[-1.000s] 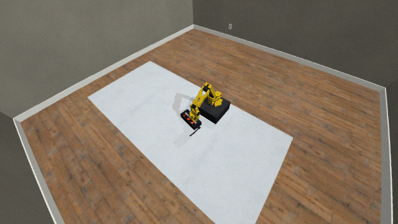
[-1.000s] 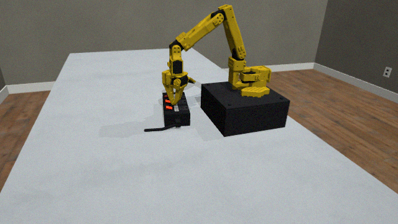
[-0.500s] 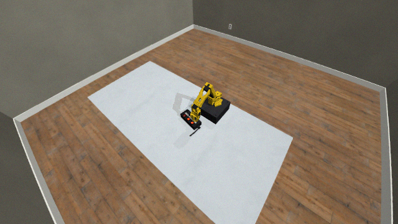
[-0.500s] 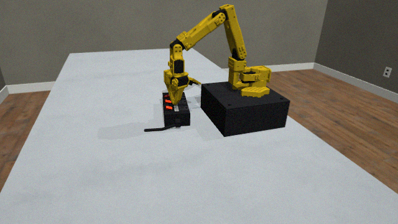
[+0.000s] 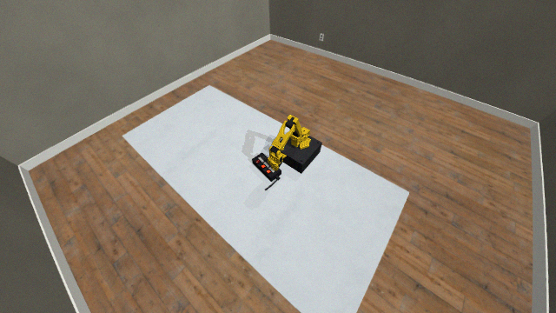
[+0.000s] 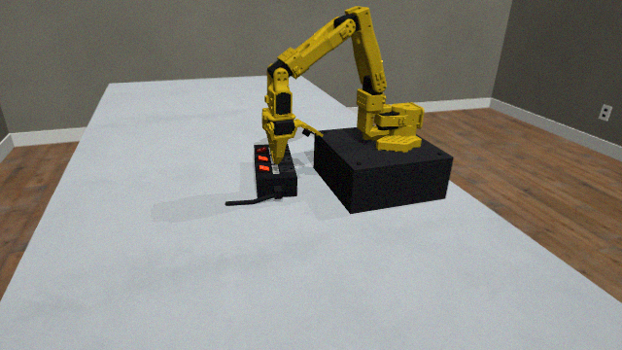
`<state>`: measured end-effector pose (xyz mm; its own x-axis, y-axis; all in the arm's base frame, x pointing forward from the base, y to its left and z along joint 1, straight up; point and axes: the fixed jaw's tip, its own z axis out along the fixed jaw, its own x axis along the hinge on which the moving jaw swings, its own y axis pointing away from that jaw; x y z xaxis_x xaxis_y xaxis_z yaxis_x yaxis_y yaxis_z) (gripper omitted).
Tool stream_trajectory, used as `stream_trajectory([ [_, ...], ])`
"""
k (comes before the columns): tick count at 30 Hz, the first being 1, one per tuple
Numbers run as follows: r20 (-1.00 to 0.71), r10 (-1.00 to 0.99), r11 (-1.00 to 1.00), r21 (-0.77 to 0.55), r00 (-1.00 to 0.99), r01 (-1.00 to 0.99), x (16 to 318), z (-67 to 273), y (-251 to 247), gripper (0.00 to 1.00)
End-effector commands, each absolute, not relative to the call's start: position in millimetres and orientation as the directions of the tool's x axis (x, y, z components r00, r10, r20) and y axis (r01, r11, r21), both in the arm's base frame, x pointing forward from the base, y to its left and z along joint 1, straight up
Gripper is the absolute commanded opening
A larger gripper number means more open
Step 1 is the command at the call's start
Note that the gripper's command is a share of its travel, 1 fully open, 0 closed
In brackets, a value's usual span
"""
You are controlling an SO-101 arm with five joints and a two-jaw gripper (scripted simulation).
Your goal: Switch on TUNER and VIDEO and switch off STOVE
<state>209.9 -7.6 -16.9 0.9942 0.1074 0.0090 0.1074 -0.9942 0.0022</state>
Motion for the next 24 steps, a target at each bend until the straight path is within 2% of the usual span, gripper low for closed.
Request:
stream_trajectory([
  [1,0.002,-0.002,-1.0,0.0,1.0,-0.002,205,-14,-2,0.0],
  [9,0.002,-0.253,-0.967,-0.001,0.967,-0.253,202,-12,6,0.0],
  [13,0.002,-0.317,-0.949,-0.001,0.949,-0.317,201,-11,8,0.0],
  [24,0.001,-0.649,-0.761,-0.001,0.761,-0.649,194,-7,21,0.0],
])
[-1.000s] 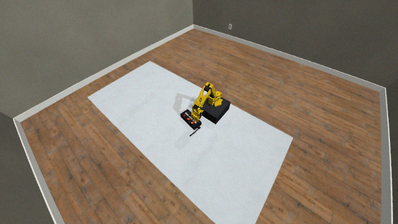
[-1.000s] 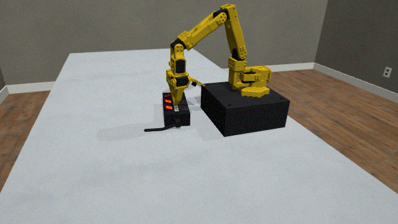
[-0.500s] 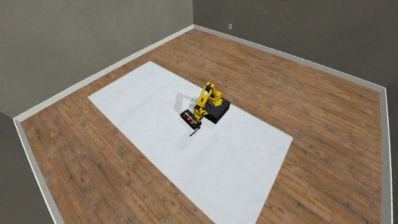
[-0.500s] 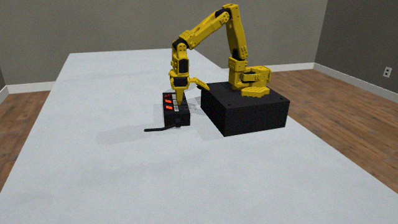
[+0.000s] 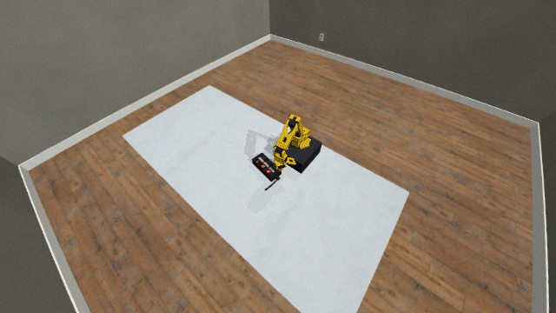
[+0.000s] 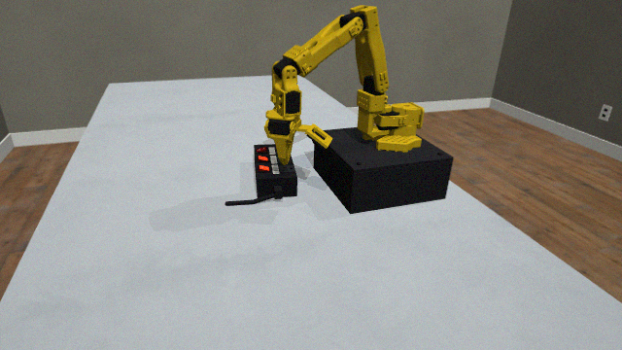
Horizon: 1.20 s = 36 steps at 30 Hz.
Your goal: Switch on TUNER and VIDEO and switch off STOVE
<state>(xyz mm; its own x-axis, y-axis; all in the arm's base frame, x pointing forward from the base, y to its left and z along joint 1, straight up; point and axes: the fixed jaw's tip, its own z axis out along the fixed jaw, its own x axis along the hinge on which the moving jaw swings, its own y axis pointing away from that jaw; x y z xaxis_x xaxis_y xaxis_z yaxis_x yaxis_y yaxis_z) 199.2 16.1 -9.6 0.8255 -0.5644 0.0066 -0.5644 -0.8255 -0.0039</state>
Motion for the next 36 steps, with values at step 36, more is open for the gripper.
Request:
stream_trajectory([
  [36,0.0,-0.949,0.316,0.0,-0.316,-0.949,176,4,63,0.0],
])
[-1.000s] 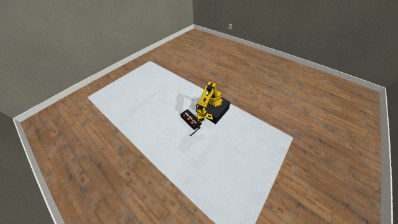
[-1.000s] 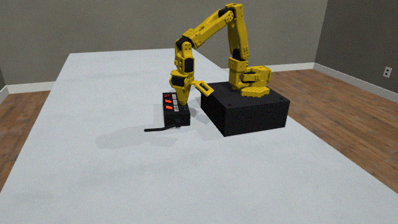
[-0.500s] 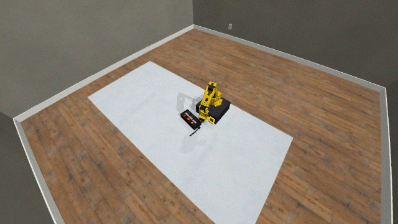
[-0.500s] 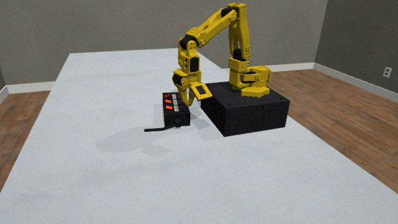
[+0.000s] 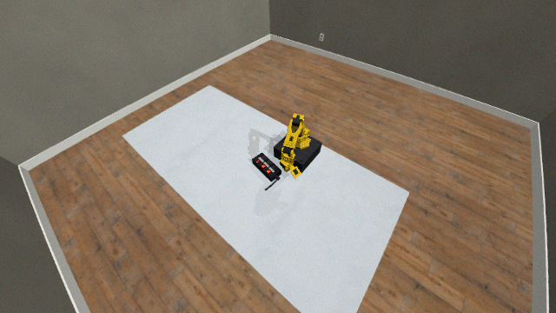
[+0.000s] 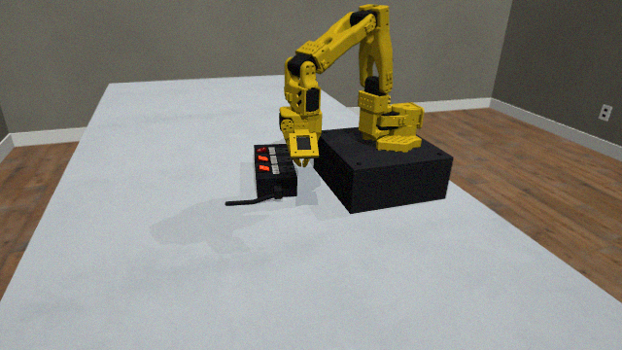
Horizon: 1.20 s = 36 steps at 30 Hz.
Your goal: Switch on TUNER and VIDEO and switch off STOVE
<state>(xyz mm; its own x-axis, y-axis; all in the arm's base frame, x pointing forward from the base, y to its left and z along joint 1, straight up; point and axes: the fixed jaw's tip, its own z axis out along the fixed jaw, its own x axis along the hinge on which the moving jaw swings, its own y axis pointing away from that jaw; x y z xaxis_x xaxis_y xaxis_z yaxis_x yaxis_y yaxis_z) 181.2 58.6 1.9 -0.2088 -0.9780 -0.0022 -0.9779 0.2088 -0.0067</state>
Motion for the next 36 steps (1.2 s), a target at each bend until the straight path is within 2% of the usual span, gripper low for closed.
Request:
stream_trajectory([
  [1,0.0,-0.949,0.316,0.0,-0.316,-0.949,176,4,63,0.0],
  [17,0.0,-0.664,0.748,0.0,-0.748,-0.664,169,8,80,0.0],
  [19,0.0,-0.664,0.748,0.0,-0.748,-0.664,169,8,80,0.0],
  [34,0.0,-0.265,0.964,0.0,-0.964,-0.265,164,12,92,0.0],
  [36,0.0,-0.265,0.964,0.0,-0.964,-0.265,164,12,92,0.0],
])
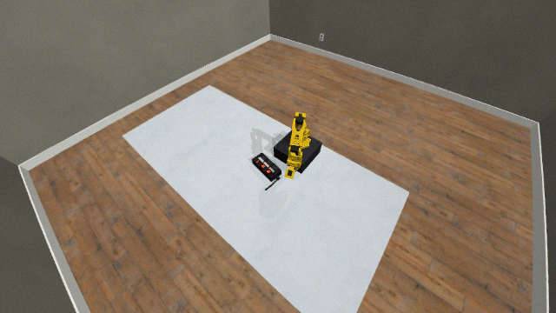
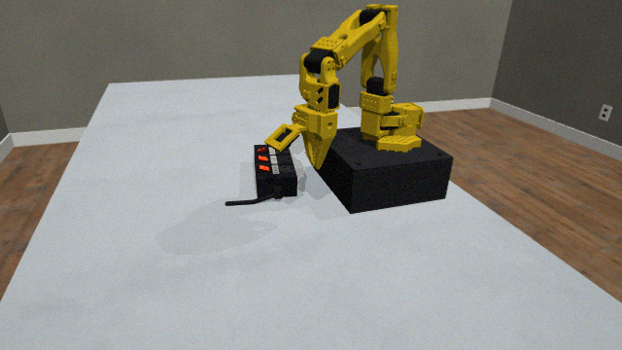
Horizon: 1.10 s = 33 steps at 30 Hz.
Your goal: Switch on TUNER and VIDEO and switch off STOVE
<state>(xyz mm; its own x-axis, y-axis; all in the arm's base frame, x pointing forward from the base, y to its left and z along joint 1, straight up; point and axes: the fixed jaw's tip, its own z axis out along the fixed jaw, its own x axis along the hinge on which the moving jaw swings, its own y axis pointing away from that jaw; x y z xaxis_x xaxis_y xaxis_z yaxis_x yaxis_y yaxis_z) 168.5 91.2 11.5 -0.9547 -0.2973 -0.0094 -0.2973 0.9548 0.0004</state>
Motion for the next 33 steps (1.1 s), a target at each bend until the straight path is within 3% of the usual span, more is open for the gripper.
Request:
stream_trajectory([
  [1,0.0,-0.239,0.971,0.0,-0.971,-0.239,163,13,93,0.0],
  [15,0.001,0.099,0.995,0.0,-0.995,0.099,159,15,100,0.0],
  [33,0.001,0.354,0.935,-0.001,-0.935,0.354,156,17,105,0.0],
])
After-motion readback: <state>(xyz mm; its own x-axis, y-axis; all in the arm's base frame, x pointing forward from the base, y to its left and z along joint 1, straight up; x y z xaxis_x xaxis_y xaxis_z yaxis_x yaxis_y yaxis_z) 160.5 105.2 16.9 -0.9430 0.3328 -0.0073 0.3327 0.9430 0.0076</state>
